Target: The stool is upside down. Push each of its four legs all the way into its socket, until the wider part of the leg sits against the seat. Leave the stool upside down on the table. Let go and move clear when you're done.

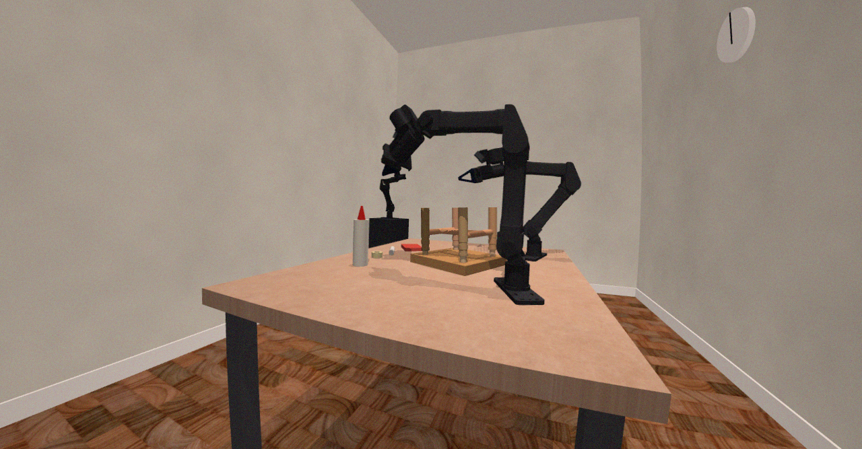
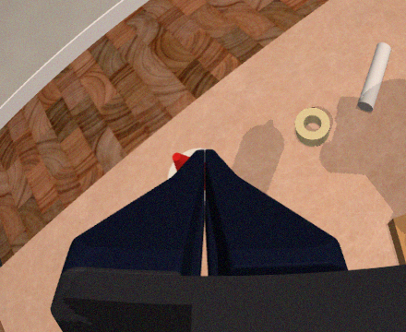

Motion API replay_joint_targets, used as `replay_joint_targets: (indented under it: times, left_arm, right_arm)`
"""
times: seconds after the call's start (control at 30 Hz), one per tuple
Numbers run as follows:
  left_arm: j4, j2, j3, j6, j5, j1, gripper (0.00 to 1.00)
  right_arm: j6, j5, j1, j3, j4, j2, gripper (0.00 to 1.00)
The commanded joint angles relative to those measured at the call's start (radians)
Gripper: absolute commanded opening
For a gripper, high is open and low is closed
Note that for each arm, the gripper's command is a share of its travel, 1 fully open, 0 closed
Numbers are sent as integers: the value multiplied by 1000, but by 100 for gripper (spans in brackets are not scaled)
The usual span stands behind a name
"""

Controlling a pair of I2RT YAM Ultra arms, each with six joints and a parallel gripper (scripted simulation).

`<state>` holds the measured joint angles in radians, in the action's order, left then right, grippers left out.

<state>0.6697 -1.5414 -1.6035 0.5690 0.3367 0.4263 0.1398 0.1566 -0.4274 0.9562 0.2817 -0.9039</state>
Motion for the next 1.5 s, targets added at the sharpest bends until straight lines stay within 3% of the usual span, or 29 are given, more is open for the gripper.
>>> replay_joint_targets:
  times: [0.0, 0.1, 0.2, 0.5, 0.57, 1.07, 1.47]
  left_arm:
    - [-23, 30, -32, -12, -5, -16, 0]
    - [11, 34, -35, -18, 7, 21, 0]
    - [58, 41, 22, -47, -23, 39, 0]
    - [286, 132, 50, -209, -118, 182, 0]
    - [286, 132, 50, -209, -118, 182, 0]
    - [734, 337, 133, -531, -319, 530, 0]
    - [806, 401, 152, -601, -351, 644, 0]
  right_arm:
    - [-5, -10, 14, 43, -35, 32, 0]
    - [-7, 11, -23, 59, 15, -27, 0]
    - [-13, -13, -46, 68, 74, -30, 0]
    - [-46, -53, -239, 201, 390, -118, 0]
    - [-46, -53, -239, 201, 390, -118, 0]
    - [-128, -158, -709, 564, 1035, -367, 0]
    - [-150, -169, -849, 677, 1161, -439, 0]
